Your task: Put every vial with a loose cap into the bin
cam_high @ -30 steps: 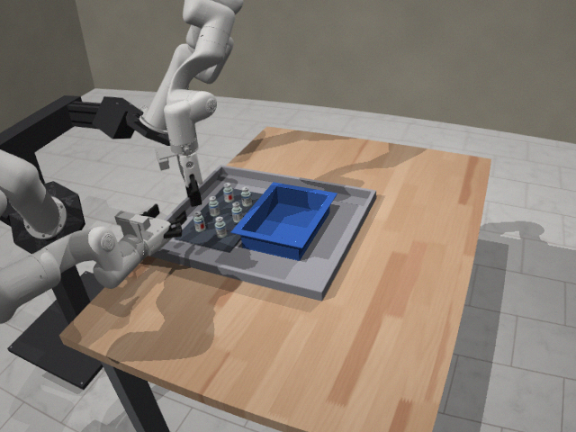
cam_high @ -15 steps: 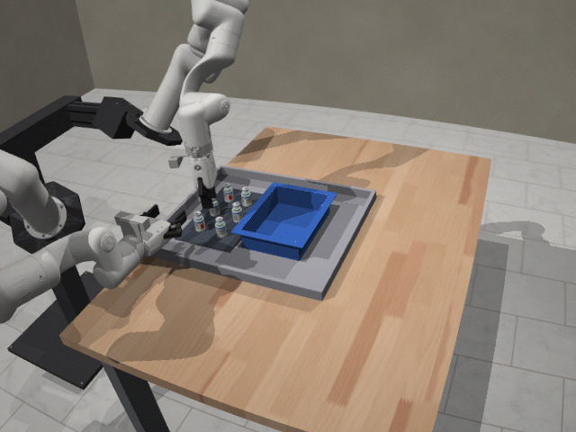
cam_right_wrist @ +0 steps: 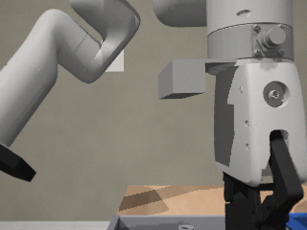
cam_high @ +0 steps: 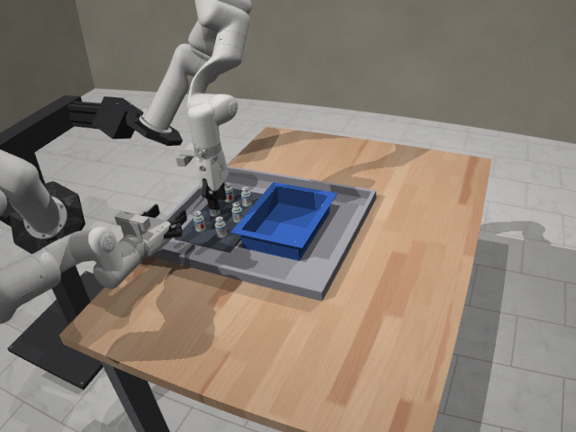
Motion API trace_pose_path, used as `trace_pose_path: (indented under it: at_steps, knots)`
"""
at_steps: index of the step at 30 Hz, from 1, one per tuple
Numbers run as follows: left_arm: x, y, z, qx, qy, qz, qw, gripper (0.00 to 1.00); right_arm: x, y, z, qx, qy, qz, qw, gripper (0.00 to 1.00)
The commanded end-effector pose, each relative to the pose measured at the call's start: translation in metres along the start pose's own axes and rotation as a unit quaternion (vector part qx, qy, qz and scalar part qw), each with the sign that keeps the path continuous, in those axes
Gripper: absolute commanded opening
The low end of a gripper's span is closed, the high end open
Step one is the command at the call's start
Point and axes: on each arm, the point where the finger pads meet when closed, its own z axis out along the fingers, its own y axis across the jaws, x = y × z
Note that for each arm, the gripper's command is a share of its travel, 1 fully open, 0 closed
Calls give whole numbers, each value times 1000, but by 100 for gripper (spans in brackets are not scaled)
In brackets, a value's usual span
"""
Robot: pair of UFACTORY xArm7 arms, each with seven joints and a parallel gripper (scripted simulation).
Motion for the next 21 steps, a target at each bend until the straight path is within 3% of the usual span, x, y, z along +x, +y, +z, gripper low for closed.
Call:
trace_pose_path:
  at_steps: [1,2,3,17,21]
  knots:
    - [-11,1,1,1,9,64,998,50,2,0,1,1,1,-1,1000,100]
    - [-11,1,1,1,9,64,998,50,2,0,1,1,1,-1,1000,100]
    - [-1,-2,-2,2,0,2,1000,50,1,0,1,1,1,-1,1000,100]
    - [-11,2,0,1,9,64,998,50,1,-1,1,1,1,-1,1000,100]
    - [-9,1,0,2,6,47,999,50,1,-1,1,1,1,-1,1000,100]
